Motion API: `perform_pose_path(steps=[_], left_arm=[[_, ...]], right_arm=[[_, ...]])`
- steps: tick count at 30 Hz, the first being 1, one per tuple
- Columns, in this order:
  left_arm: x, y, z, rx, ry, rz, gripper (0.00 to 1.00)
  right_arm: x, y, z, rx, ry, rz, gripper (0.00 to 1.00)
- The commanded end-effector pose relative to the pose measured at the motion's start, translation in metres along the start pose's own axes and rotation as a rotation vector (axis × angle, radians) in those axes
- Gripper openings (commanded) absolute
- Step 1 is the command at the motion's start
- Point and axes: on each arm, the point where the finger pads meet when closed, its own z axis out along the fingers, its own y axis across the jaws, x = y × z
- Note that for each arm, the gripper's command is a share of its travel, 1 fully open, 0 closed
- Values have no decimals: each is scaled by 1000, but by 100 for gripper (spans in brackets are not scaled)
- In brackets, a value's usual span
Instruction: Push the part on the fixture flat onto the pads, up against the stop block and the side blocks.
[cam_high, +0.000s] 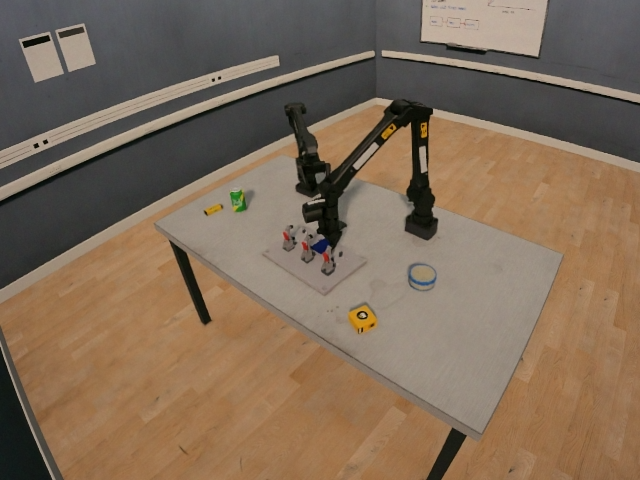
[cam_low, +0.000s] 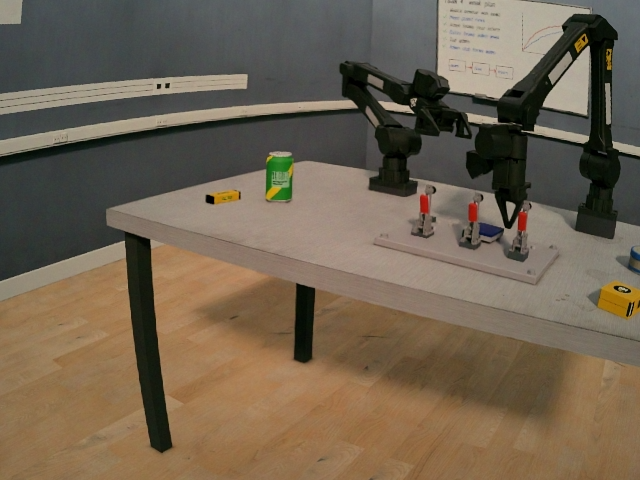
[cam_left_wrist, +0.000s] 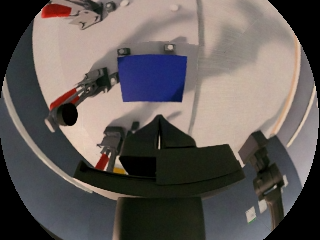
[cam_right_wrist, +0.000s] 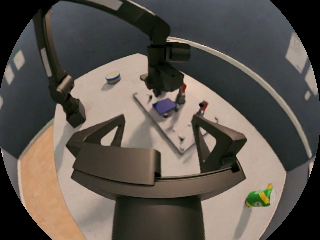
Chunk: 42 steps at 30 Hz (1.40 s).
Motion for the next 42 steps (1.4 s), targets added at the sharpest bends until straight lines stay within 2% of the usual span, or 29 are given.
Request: perform_pose_path(steps=[1,2,4,11,12,18,19,36,38,39,42], left_arm=[[-10,21,-22,-38,-19,21,0],[-12,25,-26,-37,-19,21,0],[-9,19,-9,-10,-8,21,0],[-10,22,13,-20,-11,21,0],[-11,24,6,-37,-19,21,0],[-19,22,8,-37,-19,32,0],[-24,31,2,-56,-27,32,0],[-41,22,5,-38,-23,21,0],[-23,18,5,-48,-30,29,0],[-5,10,14,-26,-23,14,0],[-5,16,15,-29,-25,13,0]], right_arm=[[-14,0,-1,1,-33,3,100],[-14,0,-1,1,-33,3,100],[-14,0,-1,1,-33,3,100],[-14,0,-1,1,-33,3,100],[-14,0,-1,1,-33,3,100],[-14,0,-1,1,-33,3,100],[-14,0,-1,1,-33,3,100],[-14,0,-1,1,-33,3,100],[-14,0,-1,1,-33,3,100],[-14,0,-1,1,-33,3,100],[-14,0,-1,1,-33,3,100]])
